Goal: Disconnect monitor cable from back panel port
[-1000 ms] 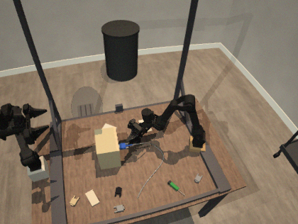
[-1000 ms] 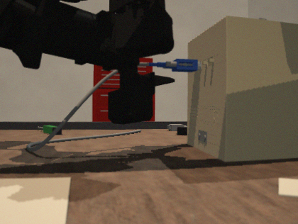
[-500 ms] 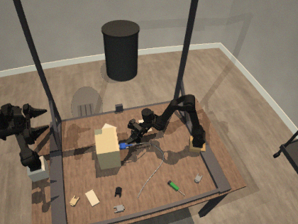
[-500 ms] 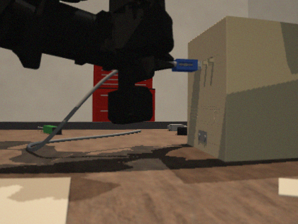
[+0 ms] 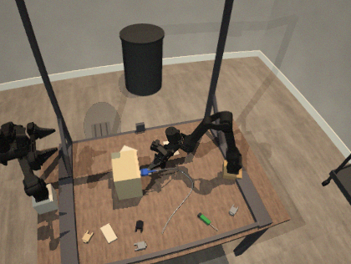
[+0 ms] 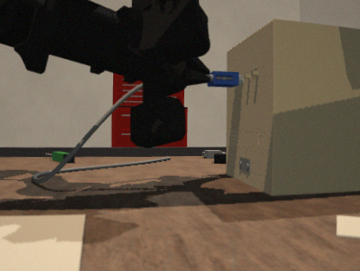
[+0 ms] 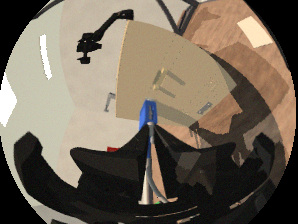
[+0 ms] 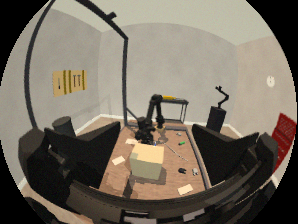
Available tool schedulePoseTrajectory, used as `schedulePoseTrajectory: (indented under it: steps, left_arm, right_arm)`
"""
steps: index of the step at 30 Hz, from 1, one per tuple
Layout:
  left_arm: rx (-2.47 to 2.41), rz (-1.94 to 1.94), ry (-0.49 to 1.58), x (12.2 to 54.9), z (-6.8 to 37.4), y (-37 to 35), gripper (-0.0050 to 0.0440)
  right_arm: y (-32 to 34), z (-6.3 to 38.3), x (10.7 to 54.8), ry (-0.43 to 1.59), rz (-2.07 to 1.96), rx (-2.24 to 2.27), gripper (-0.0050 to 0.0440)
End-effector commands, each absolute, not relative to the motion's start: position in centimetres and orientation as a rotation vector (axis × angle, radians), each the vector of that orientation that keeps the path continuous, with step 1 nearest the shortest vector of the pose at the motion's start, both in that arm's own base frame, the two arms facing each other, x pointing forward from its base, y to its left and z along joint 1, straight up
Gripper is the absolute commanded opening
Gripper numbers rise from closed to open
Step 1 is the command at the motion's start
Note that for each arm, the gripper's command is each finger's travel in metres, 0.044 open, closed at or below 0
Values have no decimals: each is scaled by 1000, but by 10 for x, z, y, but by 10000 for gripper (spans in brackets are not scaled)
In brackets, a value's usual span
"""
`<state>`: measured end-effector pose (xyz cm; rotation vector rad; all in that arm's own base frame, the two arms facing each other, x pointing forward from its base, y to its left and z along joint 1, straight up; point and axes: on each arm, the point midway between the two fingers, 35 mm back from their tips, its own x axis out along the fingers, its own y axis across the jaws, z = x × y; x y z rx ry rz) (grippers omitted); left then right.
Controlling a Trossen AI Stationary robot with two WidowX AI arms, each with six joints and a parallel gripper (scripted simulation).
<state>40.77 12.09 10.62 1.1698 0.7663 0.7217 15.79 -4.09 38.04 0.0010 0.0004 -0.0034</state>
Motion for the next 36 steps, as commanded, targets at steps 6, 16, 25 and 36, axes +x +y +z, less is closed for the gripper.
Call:
schedulePoseTrajectory:
  steps: [6, 16, 25, 36]
  left_arm:
    - [1072, 715, 742, 409, 116, 122, 0]
    - [997, 697, 737, 408, 118, 122, 0]
    - [928, 680, 731, 408, 120, 123, 0]
    - [836, 657, 724, 408, 121, 124, 0]
  right_arm:
    - [-39, 384, 158, -1, 0, -6, 440]
    - [-39, 384, 158, -1, 0, -6, 440]
    - [-39, 384, 158, -1, 0, -6, 440]
    - [-39, 384, 158, -1, 0, -6, 440]
